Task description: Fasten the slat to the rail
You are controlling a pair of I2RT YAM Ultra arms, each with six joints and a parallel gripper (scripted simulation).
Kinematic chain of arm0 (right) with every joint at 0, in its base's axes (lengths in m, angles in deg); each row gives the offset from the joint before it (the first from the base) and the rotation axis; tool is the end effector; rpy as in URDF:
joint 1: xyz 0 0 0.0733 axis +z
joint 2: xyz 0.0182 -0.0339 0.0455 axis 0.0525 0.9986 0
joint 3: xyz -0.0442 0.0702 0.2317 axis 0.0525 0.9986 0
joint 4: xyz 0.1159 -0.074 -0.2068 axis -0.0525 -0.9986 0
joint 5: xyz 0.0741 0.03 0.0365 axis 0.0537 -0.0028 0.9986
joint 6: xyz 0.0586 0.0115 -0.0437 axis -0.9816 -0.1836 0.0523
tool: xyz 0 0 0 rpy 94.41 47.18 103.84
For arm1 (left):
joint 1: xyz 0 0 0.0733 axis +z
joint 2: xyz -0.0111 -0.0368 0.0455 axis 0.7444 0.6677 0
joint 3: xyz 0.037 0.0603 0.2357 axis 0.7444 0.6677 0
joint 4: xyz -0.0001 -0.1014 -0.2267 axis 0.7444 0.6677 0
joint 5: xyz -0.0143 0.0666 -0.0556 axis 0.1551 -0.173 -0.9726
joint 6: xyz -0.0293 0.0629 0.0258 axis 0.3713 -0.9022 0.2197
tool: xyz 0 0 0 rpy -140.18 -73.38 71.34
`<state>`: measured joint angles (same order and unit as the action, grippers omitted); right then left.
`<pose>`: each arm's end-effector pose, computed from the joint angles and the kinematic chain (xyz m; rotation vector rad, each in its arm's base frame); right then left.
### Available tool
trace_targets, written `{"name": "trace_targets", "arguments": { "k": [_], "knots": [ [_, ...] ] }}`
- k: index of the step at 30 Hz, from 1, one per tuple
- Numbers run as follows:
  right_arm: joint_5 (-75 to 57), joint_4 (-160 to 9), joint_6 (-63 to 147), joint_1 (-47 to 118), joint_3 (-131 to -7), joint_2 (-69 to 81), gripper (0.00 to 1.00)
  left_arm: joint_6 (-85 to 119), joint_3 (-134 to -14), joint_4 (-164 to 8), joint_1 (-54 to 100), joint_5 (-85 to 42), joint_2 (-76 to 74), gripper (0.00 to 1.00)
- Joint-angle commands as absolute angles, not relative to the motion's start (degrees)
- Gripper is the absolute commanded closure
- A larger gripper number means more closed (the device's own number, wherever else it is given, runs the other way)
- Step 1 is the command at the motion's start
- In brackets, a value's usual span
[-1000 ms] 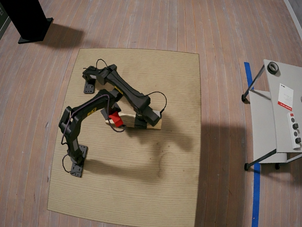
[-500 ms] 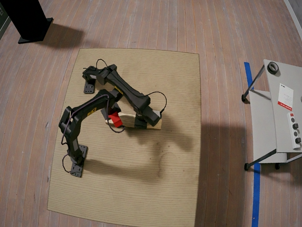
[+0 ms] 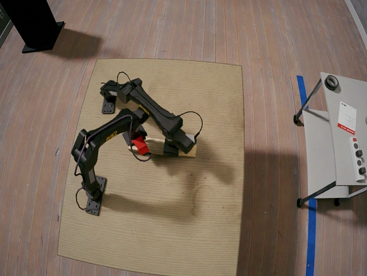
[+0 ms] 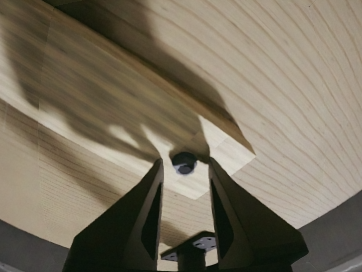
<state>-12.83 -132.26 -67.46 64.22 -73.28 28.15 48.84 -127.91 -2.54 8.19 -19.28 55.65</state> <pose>0.1513 0.2790 0.1523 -1.2788 -2.8548 0.0039 0.3363 -0.2804 0.1389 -0.1725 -3.1094 -0.0232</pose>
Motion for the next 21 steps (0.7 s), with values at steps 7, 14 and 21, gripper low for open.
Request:
{"name": "trace_targets", "arguments": {
  "k": [7, 14, 21],
  "knots": [
    [-12.87, -132.22, -67.47, 64.21, -73.53, 27.79, 0.66, 48.85, -128.17, -2.59, 8.18, -19.27, 55.10, 0.28],
    [-13.41, -132.31, -52.29, 64.50, -73.59, 27.73, 0.66, 48.85, -128.17, -2.59, 8.18, -19.27, 55.10, 0.28],
    [-13.63, -132.45, -33.93, 64.61, -73.71, 27.66, 0.66, 48.85, -128.17, -2.59, 8.18, -19.27, 55.10, 0.28]
  ]
}}
